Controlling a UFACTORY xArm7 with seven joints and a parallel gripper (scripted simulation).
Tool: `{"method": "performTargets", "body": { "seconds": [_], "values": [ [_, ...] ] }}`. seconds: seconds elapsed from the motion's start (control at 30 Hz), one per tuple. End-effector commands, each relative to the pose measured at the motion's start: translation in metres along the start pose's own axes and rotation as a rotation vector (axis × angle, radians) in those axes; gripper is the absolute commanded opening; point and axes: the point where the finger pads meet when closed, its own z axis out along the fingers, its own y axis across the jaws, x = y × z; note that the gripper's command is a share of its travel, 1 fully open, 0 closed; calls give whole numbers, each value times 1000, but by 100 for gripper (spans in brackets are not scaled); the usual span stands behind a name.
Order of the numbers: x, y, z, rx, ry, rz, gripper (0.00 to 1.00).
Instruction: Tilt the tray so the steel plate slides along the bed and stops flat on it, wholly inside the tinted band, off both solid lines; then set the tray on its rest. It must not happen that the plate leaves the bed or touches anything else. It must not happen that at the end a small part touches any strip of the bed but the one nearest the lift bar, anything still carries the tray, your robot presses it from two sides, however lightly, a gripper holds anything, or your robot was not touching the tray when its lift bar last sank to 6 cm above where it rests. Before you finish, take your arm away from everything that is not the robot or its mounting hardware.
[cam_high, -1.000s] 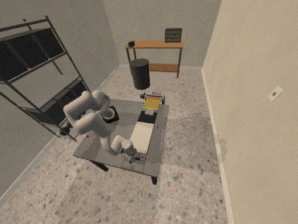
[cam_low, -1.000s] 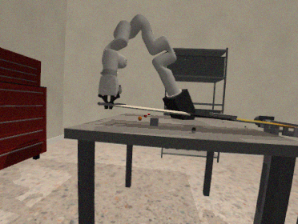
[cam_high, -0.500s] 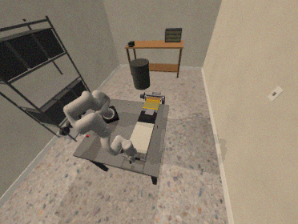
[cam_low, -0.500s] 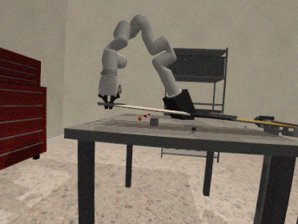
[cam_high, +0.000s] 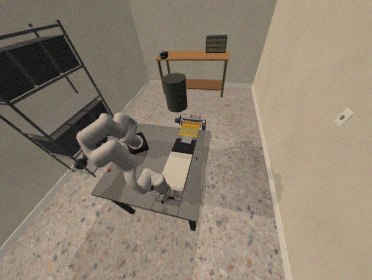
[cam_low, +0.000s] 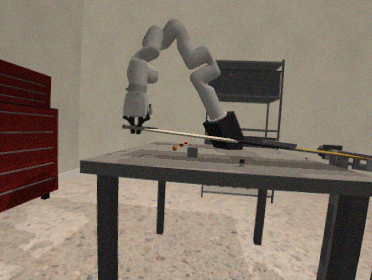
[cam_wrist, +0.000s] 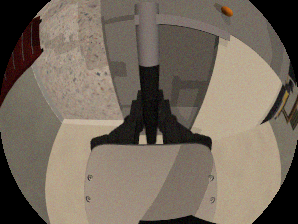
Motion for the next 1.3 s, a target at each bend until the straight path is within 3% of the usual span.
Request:
{"method": "performTargets", "body": {
  "seconds": [0.0, 0.07, 0.13, 0.2, 0.3, 0.53, 0.63, 0.7, 0.73, 0.83, 0.9, 1.27],
  "values": [
    [-2, 0, -4, -5, -2, 4, 0],
    [-2, 3, -42, -5, -2, 4, 0],
    [-1, 6, -61, -5, -2, 4, 0],
    [-2, 3, -42, -5, -2, 4, 0],
    [-2, -1, 10, -5, -2, 4, 0],
    [-2, -2, 15, -5, -2, 4, 0],
    [-2, 3, -37, -5, -2, 4, 0],
    [-1, 5, -56, -5, -2, 4, 0],
    [-1, 4, -51, -5, -2, 4, 0],
    [-2, -1, 1, -5, -2, 4, 0],
    [-2, -2, 20, -5, -2, 4, 0],
    [-2, -2, 19, -5, -2, 4, 0]
  ]
}}
